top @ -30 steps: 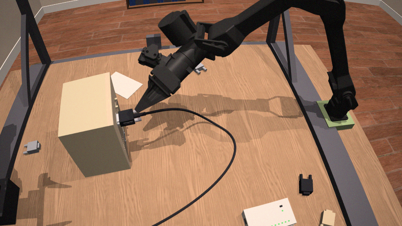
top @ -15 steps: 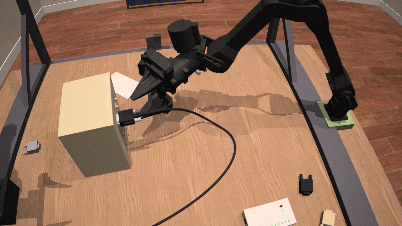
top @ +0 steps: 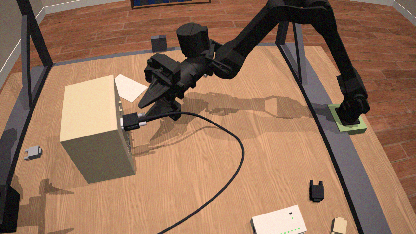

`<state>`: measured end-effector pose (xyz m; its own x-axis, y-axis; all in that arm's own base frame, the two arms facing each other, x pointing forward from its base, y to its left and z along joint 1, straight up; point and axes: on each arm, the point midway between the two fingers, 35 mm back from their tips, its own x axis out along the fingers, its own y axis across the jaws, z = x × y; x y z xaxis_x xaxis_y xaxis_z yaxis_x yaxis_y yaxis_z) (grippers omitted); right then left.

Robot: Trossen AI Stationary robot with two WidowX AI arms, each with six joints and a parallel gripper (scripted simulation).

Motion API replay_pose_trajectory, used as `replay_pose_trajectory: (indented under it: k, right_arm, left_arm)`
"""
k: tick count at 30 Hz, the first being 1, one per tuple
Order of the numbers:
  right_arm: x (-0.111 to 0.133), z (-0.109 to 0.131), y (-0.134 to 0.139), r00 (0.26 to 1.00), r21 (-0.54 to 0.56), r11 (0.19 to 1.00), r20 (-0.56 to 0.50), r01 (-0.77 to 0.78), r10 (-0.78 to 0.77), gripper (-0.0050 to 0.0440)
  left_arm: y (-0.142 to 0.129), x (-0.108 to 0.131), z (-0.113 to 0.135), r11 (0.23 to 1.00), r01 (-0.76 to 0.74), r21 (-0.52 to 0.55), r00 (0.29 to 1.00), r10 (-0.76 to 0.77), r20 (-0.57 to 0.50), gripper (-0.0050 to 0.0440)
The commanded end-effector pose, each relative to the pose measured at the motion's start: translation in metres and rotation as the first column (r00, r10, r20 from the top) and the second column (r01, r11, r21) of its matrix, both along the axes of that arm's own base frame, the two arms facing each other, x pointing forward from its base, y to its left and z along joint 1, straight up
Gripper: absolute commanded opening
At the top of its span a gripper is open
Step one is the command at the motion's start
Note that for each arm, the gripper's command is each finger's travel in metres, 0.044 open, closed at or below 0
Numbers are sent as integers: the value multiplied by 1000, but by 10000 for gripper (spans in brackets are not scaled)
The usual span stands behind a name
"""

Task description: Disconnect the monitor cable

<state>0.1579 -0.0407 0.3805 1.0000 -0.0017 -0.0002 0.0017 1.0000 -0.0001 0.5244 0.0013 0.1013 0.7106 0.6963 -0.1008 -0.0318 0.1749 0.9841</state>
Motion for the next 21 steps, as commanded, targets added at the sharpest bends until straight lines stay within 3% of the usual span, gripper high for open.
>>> replay_pose_trajectory:
  k: [1,8,21]
  right_arm:
    - [0,3,1,1000,-5,1000,1,-2,2,440]
    - [0,3,1,1000,-5,1000,1,-2,2,440]
    - [0,3,1,1000,-5,1000,1,-2,2,440]
  left_arm:
    - [0,1,11,1000,-2,-3,1000,2,24,176]
    - [0,1,11,1000,-2,-3,1000,2,24,8]
    - [0,1,12,999,-2,-55,999,4,33,0]
